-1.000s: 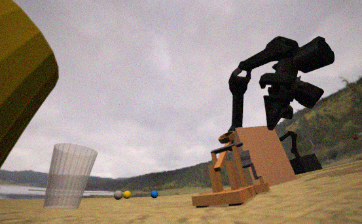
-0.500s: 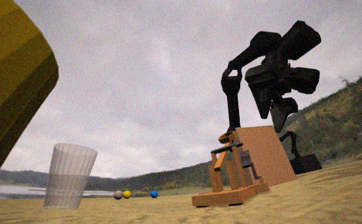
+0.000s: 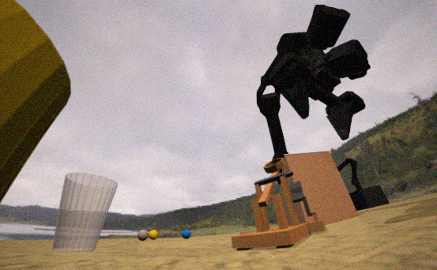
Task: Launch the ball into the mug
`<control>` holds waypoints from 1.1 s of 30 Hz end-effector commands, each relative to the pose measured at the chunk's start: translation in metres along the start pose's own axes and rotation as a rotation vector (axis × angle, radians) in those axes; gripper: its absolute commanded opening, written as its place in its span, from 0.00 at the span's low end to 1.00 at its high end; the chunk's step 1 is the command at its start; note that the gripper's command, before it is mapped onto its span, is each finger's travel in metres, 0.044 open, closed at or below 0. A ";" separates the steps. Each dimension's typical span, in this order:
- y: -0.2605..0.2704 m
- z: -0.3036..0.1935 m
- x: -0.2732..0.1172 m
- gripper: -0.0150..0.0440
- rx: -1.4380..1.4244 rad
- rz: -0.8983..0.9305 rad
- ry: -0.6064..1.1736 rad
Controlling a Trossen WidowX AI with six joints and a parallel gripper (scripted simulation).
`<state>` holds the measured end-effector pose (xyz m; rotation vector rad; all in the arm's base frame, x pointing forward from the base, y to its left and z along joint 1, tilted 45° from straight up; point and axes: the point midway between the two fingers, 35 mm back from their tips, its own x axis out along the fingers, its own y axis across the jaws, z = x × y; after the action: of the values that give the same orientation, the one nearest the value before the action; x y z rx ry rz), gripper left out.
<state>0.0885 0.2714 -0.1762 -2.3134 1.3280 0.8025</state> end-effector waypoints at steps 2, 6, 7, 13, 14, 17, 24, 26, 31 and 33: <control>-0.023 0.008 -0.005 1.00 0.110 -0.004 -0.077; -0.042 0.012 -0.009 1.00 0.197 -0.005 -0.138; -0.047 0.013 -0.011 1.00 0.219 -0.005 -0.153; -0.077 0.016 -0.017 1.00 0.354 -0.006 -0.240; -0.082 0.017 -0.019 1.00 0.377 -0.007 -0.254; -0.098 0.018 -0.022 1.00 0.451 -0.007 -0.295; -0.141 0.018 -0.031 1.00 0.661 -0.006 -0.403; -0.154 0.017 -0.034 1.00 0.722 -0.006 -0.434; -0.184 0.011 -0.040 1.00 0.860 -0.003 -0.505; -0.197 0.007 -0.042 1.00 0.915 -0.002 -0.533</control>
<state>0.2237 0.3931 -0.1568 -1.3614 1.1287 0.5994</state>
